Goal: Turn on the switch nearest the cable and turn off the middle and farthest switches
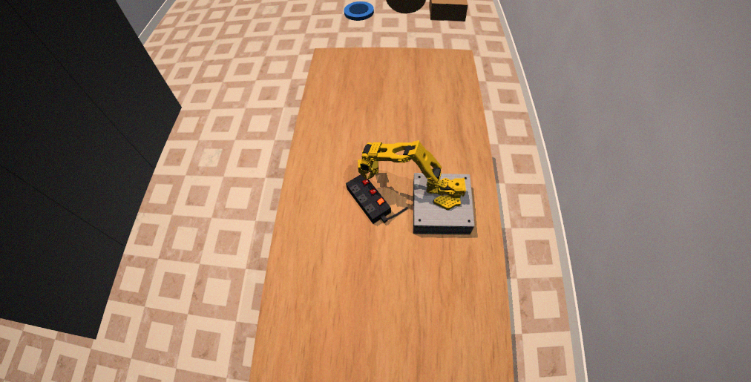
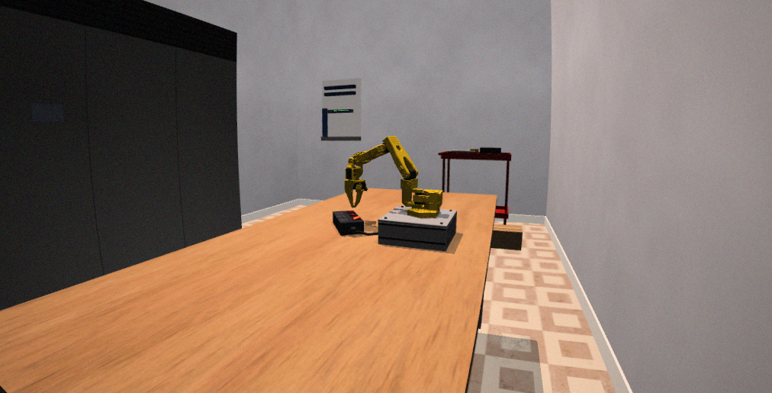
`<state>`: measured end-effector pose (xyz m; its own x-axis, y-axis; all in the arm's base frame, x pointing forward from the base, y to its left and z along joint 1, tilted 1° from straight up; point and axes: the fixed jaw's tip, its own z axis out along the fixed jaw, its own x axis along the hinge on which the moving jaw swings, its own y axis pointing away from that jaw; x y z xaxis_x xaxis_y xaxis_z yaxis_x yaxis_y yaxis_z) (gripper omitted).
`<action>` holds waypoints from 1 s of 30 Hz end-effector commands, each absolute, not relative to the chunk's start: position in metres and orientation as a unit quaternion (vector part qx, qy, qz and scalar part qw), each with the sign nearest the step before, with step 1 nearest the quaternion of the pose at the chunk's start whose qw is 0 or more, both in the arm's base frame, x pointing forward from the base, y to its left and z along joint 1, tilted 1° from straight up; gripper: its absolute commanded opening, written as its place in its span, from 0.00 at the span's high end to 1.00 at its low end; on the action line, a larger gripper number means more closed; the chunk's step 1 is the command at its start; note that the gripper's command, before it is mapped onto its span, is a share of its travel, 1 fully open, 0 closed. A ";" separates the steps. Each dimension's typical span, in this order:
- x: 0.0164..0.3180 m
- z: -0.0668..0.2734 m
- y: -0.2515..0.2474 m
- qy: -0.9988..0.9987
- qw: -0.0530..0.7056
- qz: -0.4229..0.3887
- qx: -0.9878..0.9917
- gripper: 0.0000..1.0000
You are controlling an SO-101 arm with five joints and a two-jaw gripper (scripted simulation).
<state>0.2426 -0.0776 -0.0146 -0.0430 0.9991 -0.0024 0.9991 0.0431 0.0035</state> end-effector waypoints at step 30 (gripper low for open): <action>0.179 0.028 0.087 0.928 -0.002 -0.002 0.372 1.00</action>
